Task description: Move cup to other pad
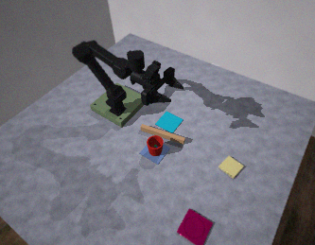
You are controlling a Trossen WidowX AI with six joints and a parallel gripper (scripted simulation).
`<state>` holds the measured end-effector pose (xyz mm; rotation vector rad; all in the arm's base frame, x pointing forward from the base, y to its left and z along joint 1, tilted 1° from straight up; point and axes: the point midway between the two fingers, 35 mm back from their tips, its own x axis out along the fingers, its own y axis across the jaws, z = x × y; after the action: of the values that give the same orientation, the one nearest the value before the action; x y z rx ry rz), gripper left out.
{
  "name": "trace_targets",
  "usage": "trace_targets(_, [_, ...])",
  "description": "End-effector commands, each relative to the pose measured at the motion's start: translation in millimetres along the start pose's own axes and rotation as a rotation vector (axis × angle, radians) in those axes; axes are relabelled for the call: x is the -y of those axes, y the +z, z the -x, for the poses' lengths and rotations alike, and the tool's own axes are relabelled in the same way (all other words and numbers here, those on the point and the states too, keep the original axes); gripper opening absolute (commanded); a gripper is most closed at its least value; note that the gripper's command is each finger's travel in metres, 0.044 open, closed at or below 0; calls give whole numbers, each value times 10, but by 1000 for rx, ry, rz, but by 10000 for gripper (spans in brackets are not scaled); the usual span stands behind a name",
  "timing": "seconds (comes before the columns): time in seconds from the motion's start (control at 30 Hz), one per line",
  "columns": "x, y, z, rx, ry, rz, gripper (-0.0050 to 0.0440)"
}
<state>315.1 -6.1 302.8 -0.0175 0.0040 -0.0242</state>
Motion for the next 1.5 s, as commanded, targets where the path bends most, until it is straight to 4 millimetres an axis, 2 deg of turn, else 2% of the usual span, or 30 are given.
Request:
trace_targets(0.0, [1,60,9,15,0,0,400])
trace_targets(0.53, [1,60,9,15,0,0,400])
trace_targets(0.57, [6,45,1,6,-2,10,376])
trace_targets(0.63, [42,-73,-60,-63,-9,90,328])
trace_targets(0.77, [203,-489,-232,-301,2,351,232])
trace_targets(0.9, [309,-813,-260,-498,66,559,148])
trace_targets(1.03, [420,-1132,-230,-684,175,740,148])
trace_targets(1.1, [420,-1132,-230,-684,175,740,148])
trace_targets(1.2, [521,-1428,-136,-859,335,901,148])
trace_targets(1.47, [668,-1873,195,-1110,784,1130,148])
